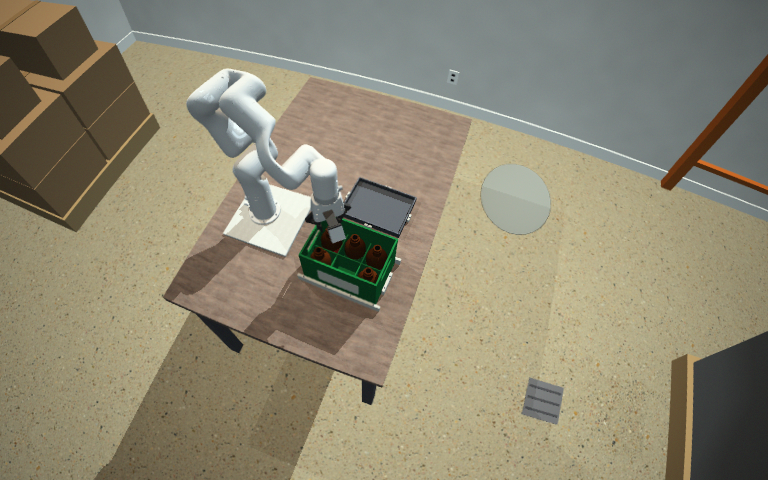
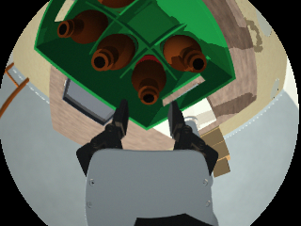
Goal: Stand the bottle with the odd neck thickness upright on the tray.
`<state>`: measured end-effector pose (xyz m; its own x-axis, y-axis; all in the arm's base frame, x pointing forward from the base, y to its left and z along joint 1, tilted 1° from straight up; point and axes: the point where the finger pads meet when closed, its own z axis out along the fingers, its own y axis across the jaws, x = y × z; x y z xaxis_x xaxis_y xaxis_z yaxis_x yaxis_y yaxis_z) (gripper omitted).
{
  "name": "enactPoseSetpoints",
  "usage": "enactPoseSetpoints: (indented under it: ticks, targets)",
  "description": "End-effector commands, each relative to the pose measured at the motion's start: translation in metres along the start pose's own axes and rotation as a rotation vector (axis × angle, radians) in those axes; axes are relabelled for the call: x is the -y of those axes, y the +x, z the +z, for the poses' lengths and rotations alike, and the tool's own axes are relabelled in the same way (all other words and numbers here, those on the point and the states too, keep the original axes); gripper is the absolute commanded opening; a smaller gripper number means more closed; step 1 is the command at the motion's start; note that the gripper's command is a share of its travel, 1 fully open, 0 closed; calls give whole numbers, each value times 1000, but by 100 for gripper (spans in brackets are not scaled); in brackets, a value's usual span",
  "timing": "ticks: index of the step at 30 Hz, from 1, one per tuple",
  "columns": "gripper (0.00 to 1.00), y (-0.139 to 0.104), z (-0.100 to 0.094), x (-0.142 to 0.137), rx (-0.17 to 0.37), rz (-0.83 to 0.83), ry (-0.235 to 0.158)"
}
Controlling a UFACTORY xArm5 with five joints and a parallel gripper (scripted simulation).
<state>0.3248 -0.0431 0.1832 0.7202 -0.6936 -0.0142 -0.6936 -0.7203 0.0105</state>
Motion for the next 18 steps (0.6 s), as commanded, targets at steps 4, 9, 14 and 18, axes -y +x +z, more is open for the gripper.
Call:
enactPoseSetpoints:
  ticks: [4, 9, 14, 18]
  targets:
    - [65, 1, -1, 1, -3, 0, 2]
    - [65, 1, -1, 1, -3, 0, 2]
    - [65, 1, 1, 1, -3, 0, 2]
    - [65, 1, 3, 1, -3, 0, 2]
